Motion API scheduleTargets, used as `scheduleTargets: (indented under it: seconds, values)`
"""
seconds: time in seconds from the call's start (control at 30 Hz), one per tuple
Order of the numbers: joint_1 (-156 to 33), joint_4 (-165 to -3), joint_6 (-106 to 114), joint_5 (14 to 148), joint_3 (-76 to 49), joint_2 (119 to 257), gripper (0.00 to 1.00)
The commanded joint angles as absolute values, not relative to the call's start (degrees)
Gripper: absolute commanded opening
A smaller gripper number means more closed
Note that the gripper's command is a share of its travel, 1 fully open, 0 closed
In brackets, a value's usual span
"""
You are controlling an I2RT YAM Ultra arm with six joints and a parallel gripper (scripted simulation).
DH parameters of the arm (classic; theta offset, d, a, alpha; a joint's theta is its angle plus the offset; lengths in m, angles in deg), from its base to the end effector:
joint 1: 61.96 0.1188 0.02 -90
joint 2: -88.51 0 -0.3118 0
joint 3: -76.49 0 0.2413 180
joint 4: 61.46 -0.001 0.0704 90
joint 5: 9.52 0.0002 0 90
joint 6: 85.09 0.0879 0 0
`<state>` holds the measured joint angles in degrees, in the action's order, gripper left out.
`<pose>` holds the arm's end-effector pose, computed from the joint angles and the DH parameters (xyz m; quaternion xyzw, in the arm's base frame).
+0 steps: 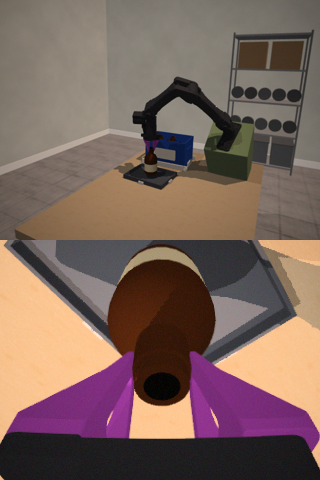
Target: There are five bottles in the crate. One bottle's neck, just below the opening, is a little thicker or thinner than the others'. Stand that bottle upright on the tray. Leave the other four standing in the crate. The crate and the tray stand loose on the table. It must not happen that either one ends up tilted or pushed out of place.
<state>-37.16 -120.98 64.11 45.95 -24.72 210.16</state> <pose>0.3730 0.2284 0.1593 -0.2565 -0.9164 -0.2756 0.1357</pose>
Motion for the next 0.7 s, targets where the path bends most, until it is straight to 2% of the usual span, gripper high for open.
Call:
scheduleTargets:
  seconds: [0.0, 0.67]
  values:
    - [-38.36, -120.63, 64.51, 46.51, -24.66, 208.47, 0.00]
    - [-38.41, -120.21, 64.38, 46.50, -25.43, 209.69, 0.00]
